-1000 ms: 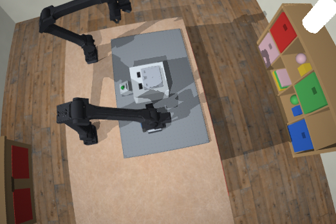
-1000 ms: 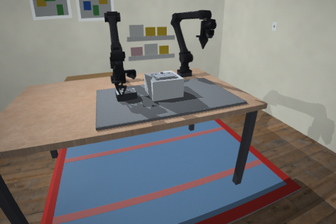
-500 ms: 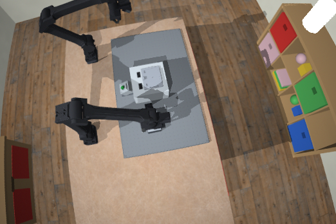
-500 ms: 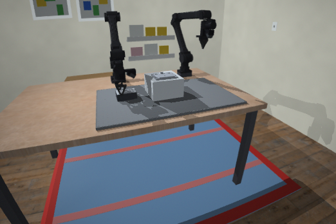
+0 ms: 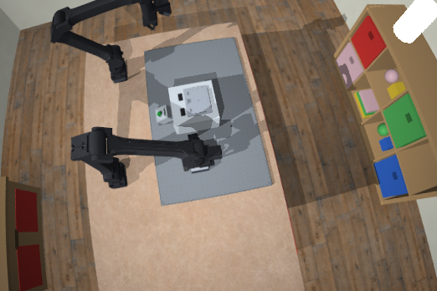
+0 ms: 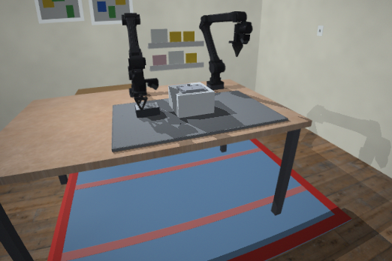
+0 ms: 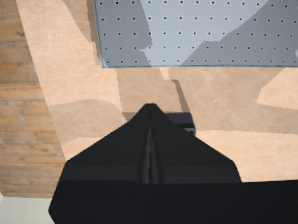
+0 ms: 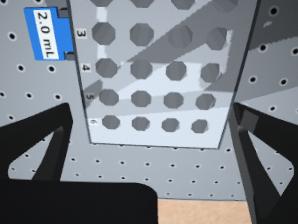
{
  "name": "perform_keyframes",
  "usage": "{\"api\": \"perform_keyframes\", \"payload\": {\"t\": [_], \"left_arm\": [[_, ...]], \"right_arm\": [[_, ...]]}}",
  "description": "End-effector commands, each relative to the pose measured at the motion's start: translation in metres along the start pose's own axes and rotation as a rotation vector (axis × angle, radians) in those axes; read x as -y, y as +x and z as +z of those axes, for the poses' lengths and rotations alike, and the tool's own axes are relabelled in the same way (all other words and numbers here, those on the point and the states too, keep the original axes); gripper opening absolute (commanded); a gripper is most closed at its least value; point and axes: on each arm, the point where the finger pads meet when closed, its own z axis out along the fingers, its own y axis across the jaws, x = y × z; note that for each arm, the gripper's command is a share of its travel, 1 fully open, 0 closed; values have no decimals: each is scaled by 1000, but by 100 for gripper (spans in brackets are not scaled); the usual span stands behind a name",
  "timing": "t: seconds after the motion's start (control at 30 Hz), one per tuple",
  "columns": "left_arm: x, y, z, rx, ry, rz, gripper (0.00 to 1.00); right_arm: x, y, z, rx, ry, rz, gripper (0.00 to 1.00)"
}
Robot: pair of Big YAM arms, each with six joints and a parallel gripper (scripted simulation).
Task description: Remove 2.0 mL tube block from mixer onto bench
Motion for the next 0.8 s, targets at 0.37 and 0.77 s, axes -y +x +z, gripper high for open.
{"api": "perform_keyframes", "payload": {"t": [0.37, 0.77], "left_arm": [[1, -1, -1, -6, -1, 12, 0], [1, 3, 5, -22, 2, 12, 0]], "right_arm": [[20, 4, -17, -4, 46, 9, 100], [3, 2, -4, 0, 9, 7, 100]]}}
